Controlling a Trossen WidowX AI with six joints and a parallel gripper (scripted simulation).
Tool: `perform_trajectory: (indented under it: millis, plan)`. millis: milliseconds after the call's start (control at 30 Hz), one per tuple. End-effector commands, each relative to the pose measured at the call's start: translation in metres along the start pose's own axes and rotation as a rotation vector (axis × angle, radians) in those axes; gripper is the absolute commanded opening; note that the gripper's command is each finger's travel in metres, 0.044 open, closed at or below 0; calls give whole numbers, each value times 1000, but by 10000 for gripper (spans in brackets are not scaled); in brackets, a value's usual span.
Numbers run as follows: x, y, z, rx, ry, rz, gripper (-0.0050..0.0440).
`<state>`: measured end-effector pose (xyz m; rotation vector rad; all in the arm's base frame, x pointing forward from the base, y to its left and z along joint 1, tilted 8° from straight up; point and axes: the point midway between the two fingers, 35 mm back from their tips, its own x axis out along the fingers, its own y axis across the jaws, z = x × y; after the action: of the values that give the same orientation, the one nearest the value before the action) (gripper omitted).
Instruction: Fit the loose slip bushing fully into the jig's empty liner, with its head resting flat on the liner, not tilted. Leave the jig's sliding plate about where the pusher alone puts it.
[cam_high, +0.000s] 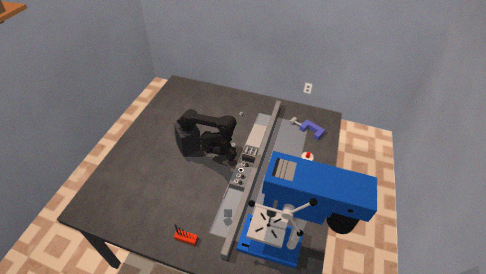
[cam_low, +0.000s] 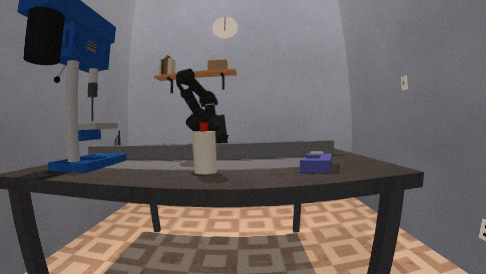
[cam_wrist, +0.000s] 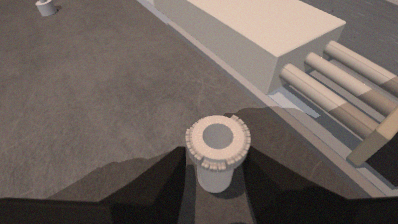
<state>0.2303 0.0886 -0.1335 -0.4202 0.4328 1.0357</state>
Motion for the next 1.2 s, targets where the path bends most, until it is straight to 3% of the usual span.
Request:
perform_trajectory:
  millis: [0, 633, 733, 1167]
  plan:
    - [0, -1, 2, -5, 0, -3, 155]
    - [0, -1, 2, -5, 0, -3, 155]
    - [0, -1, 2, -5, 0, -3, 227]
    - [-3, -2, 9, -13, 0, 7, 233]
